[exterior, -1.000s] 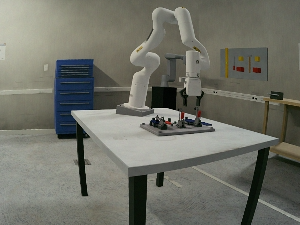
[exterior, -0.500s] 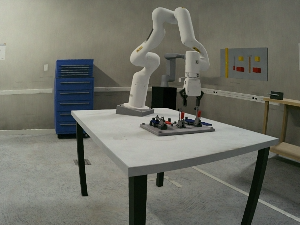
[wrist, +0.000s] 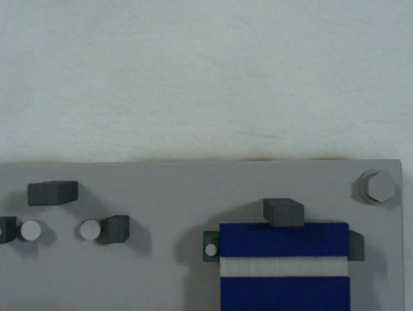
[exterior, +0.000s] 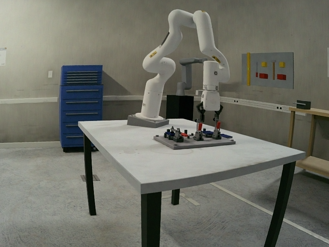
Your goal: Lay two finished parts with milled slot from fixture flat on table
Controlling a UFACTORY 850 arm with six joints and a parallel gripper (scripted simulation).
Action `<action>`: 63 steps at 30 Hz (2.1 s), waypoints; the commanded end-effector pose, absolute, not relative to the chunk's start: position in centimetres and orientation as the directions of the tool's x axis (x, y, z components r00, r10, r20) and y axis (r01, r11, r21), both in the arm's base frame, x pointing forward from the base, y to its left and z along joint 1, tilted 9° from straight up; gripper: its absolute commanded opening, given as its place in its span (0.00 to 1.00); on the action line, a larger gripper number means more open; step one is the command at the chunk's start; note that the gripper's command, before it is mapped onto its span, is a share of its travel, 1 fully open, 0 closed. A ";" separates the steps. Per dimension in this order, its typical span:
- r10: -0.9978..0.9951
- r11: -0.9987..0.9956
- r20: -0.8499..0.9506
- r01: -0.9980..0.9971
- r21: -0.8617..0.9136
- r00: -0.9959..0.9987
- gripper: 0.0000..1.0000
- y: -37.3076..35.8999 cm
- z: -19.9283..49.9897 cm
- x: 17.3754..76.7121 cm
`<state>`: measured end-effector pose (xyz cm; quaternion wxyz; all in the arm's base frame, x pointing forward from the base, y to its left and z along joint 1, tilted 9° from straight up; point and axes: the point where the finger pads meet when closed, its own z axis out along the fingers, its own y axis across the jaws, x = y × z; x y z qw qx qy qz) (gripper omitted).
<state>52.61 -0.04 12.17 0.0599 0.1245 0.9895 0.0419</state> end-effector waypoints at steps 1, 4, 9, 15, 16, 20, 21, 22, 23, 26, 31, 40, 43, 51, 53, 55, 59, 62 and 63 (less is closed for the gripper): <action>0.251 0.965 -0.111 0.241 0.099 -0.962 1.00 0.0 11.3 52.9; 0.251 0.965 -0.111 0.241 0.099 -0.962 1.00 0.1 10.7 52.9; 0.251 0.965 -0.111 0.241 0.099 -0.962 1.00 0.1 10.0 53.0; 0.251 0.965 -0.111 0.241 0.099 -0.962 1.00 0.1 9.8 53.1; 0.251 0.965 -0.111 0.241 0.099 -0.962 1.00 0.1 9.8 53.1; 0.251 0.965 -0.110 0.241 0.099 -0.962 1.00 0.1 9.8 53.1; 0.251 0.965 -0.110 0.241 0.099 -0.962 1.00 0.1 9.8 53.1; 0.251 0.965 -0.110 0.241 0.099 -0.962 1.00 0.1 9.8 53.1; 0.251 0.965 -0.110 0.241 0.099 -0.962 1.00 0.1 9.8 53.1; 0.251 0.965 -0.110 0.241 0.099 -0.962 1.00 0.1 9.7 53.1; 0.251 0.965 -0.110 0.241 0.099 -0.962 1.00 0.1 9.7 53.1; 0.251 0.965 -0.110 0.241 0.099 -0.962 1.00 0.2 9.4 53.1; 0.251 0.965 -0.110 0.241 0.099 -0.962 1.00 0.2 9.1 53.2; 0.251 0.965 -0.110 0.241 0.099 -0.962 1.00 0.2 8.3 53.3; 0.251 0.965 -0.110 0.241 0.099 -0.962 1.00 0.3 8.1 53.3; 0.251 0.965 -0.110 0.241 0.099 -0.962 1.00 0.3 7.8 53.4; 0.251 0.965 -0.110 0.241 0.099 -0.962 1.00 0.3 7.3 53.4; 0.251 0.965 -0.110 0.241 0.099 -0.962 1.00 0.3 7.0 53.5; 0.251 0.965 -0.110 0.241 0.099 -0.962 1.00 0.3 7.0 53.5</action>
